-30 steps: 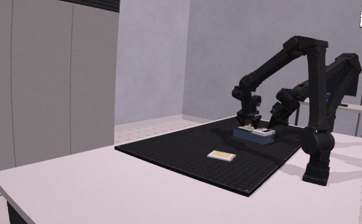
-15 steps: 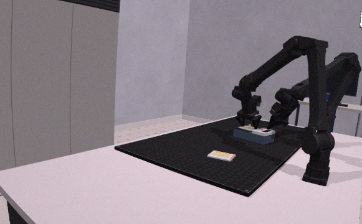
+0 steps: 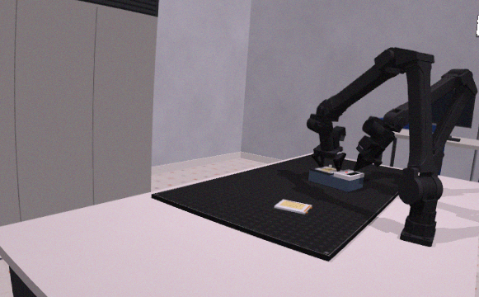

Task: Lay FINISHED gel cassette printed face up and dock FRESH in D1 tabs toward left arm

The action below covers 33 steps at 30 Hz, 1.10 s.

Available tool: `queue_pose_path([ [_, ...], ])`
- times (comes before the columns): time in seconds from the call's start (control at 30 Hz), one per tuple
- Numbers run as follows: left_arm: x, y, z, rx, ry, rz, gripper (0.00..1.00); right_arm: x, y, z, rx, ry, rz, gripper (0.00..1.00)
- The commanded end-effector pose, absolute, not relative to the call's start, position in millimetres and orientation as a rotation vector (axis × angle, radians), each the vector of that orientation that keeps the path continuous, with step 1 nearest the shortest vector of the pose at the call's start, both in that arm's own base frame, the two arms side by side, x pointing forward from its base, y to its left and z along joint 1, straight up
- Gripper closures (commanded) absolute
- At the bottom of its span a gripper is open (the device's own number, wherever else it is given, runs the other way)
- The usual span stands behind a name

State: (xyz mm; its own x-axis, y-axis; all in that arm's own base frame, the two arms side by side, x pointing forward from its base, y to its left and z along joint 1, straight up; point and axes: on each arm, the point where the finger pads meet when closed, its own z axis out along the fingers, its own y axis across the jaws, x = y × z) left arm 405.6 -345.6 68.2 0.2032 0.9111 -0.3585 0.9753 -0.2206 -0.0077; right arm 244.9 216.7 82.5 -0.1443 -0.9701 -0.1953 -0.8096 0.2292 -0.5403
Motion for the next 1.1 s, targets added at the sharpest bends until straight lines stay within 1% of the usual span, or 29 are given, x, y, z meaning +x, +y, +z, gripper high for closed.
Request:
queue_pose_path([
  [0.0,408,-347,73,2.250,1.797,-0.418,1.00,242,212,69,-1.682,2.052,-0.435,1.00],
  [1.07,408,-347,73,2.250,1.797,-0.418,1.00,245,219,85,-1.682,2.052,-0.435,1.00],
])
